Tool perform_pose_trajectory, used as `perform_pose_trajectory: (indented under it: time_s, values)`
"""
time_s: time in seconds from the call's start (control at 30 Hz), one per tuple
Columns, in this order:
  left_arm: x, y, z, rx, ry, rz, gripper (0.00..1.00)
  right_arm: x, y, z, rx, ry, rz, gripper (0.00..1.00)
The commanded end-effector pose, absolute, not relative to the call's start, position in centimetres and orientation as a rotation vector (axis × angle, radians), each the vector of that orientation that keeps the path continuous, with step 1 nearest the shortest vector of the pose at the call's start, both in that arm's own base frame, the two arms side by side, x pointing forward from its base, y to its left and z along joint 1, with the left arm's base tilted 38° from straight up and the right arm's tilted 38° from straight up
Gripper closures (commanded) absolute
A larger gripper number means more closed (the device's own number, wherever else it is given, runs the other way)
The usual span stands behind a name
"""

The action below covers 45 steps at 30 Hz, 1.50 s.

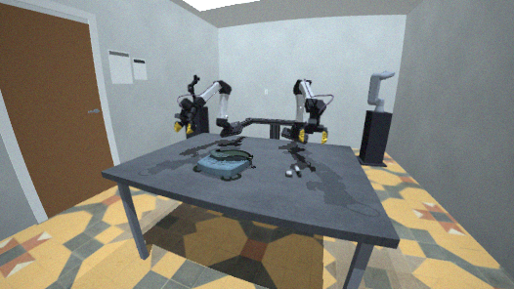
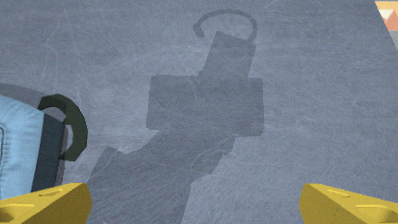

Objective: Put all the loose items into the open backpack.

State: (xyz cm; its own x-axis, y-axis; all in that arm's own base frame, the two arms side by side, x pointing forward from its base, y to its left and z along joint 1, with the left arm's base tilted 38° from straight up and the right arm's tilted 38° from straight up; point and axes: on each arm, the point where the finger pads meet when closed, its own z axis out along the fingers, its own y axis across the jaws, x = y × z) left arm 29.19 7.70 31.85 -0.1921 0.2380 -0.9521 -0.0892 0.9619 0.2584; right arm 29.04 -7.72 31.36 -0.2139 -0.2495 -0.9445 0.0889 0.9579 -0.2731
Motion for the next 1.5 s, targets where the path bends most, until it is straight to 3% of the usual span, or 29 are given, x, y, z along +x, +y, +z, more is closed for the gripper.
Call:
perform_pose_trajectory:
  time_s: [0.0, 0.53, 0.57, 0.87, 0.9, 1.37, 1.47]
  values:
    - [29.1, 7.6, 32.5, 0.115, 1.723, 0.298, 0.00, 28.9, -7.6, 31.9, -0.126, 1.745, -0.314, 0.00]
    - [29.1, 7.6, 32.5, 0.115, 1.723, 0.298, 0.00, 28.9, -7.6, 31.9, -0.126, 1.745, -0.314, 0.00]
    - [29.1, 7.6, 32.5, 0.115, 1.723, 0.298, 0.10, 28.9, -7.6, 31.9, -0.126, 1.745, -0.314, 0.10]
    - [29.1, 7.6, 32.5, 0.115, 1.723, 0.298, 0.10, 28.9, -7.6, 31.9, -0.126, 1.745, -0.314, 0.10]
    - [29.2, 7.2, 31.1, 0.084, 1.711, 0.299, 0.50, 28.9, -7.6, 31.9, -0.126, 1.745, -0.314, 0.10]
    - [32.5, 4.0, 17.2, -0.215, 1.683, 0.320, 0.50, 28.9, -7.6, 31.9, -0.126, 1.745, -0.314, 0.10]
    - [32.8, 4.2, 17.3, -0.218, 1.683, 0.320, 0.50, 28.9, -7.6, 31.9, -0.126, 1.745, -0.314, 0.10]
